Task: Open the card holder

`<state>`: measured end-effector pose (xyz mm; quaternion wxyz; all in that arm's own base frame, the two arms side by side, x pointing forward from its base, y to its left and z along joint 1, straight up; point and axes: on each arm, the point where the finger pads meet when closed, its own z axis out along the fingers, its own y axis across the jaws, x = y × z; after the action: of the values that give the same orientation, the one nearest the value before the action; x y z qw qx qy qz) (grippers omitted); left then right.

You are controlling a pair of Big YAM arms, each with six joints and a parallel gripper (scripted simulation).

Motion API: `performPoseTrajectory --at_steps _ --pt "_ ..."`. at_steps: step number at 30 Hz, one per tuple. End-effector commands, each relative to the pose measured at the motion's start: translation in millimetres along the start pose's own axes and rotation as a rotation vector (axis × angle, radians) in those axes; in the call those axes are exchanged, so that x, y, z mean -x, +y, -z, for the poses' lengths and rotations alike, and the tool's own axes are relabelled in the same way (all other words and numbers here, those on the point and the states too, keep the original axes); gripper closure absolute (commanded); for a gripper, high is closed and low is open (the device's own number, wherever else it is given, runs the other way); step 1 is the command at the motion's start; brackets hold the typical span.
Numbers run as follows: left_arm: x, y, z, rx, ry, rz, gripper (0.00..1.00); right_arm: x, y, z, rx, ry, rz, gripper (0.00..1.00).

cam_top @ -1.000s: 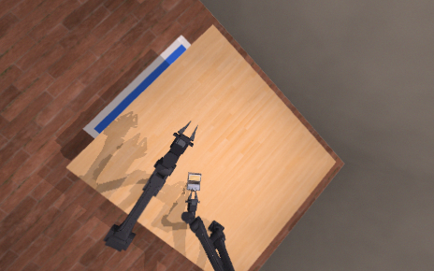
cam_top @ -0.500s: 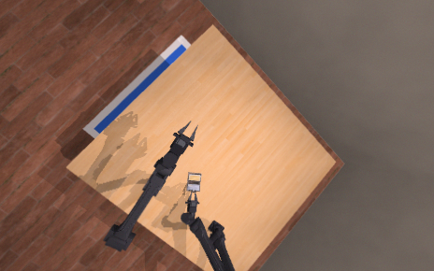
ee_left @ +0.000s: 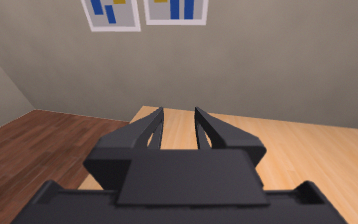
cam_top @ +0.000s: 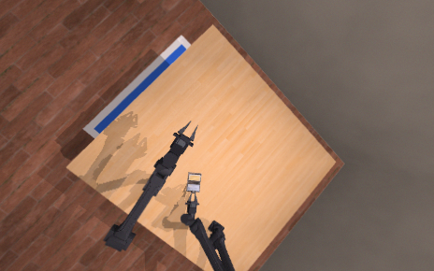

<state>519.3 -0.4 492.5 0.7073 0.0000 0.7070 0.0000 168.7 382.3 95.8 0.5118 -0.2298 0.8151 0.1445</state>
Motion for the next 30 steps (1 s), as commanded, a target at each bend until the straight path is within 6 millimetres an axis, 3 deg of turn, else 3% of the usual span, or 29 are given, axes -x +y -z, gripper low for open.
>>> performPoseTrajectory --at_steps 1,8,12,13,25,29,30 --pt "-4 -4 2 -0.007 0.004 -0.009 0.64 -8 5 1 0.010 -0.005 -0.018 0.79" --pt "-4 -4 2 -0.007 0.004 -0.009 0.64 -14 4 4 0.010 -0.005 -0.018 0.79" --pt "-4 -4 2 -0.007 0.004 -0.009 0.64 -6 9 4 0.016 -0.018 -0.035 0.79" --pt "-4 -4 2 -0.007 0.004 -0.009 0.64 -18 3 5 0.009 -0.004 -0.017 0.79" --pt "-4 -4 2 -0.007 0.004 -0.009 0.64 -28 4 9 0.010 -0.005 -0.018 0.79" --pt "-4 -4 2 -0.007 0.004 -0.009 0.64 -23 7 10 0.015 -0.014 -0.031 0.79" --pt "-4 -4 2 -0.007 0.004 -0.009 0.64 -32 3 10 0.009 -0.004 -0.017 0.79"
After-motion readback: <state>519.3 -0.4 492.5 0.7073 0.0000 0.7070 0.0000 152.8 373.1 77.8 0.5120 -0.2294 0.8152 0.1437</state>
